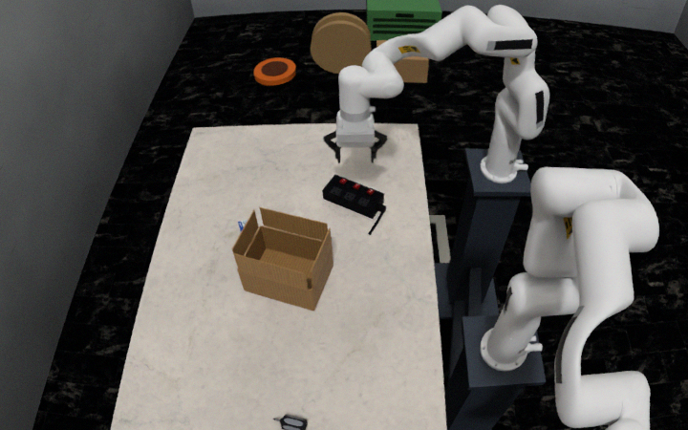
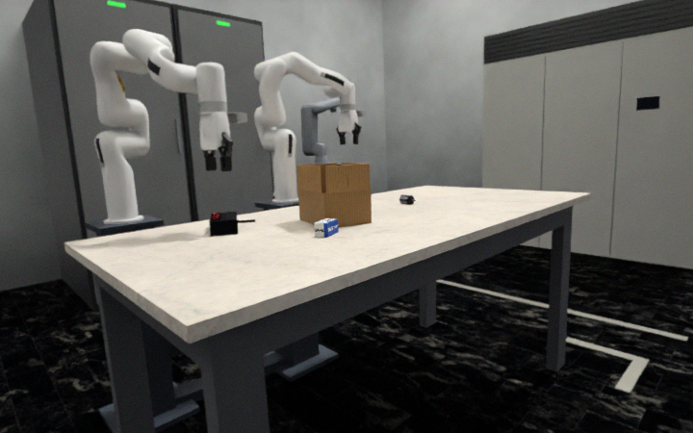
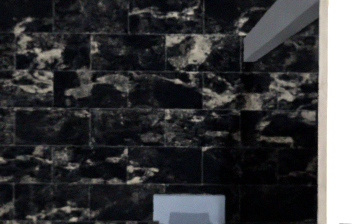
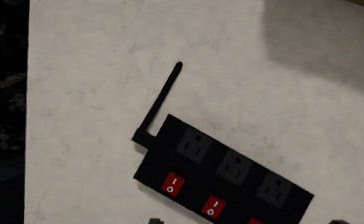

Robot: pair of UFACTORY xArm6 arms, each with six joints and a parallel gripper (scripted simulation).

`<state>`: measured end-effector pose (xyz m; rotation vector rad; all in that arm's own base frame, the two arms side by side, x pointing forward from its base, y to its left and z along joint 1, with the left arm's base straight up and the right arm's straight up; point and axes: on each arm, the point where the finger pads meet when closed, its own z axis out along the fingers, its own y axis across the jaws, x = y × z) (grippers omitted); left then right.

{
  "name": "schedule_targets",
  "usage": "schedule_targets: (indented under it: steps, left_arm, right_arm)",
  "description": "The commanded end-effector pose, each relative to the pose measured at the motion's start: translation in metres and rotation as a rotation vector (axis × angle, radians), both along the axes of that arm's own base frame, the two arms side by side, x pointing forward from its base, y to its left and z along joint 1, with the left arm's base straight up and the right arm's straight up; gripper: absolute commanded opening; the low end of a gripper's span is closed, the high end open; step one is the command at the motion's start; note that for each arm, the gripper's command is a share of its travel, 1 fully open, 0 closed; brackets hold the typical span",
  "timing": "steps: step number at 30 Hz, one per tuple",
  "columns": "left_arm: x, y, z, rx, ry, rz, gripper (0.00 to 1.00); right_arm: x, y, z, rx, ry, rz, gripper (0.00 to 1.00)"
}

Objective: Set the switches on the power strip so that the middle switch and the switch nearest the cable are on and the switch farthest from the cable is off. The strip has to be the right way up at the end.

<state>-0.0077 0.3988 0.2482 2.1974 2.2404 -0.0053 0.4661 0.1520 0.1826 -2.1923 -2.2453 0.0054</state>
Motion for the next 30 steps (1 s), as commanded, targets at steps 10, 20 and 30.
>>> schedule_targets:
  steps: [10,20,30]
  left_arm:
    - [0.0,0.001,0.002,0.005,0.0,0.0,1.0]
    - [0.0,0.001,0.002,0.005,0.0,0.0,1.0]
    - [0.0,0.001,0.002,0.005,0.0,0.0,1.0]
  right_arm:
    - [0.001,0.002,0.001,0.002,-0.008,-0.004,1.0]
    - [-0.007,0.004,-0.015,0.002,-0.009,0.26,1.0]
    - [-0.017,0.006,-0.033,0.002,-0.009,0.544,1.0]
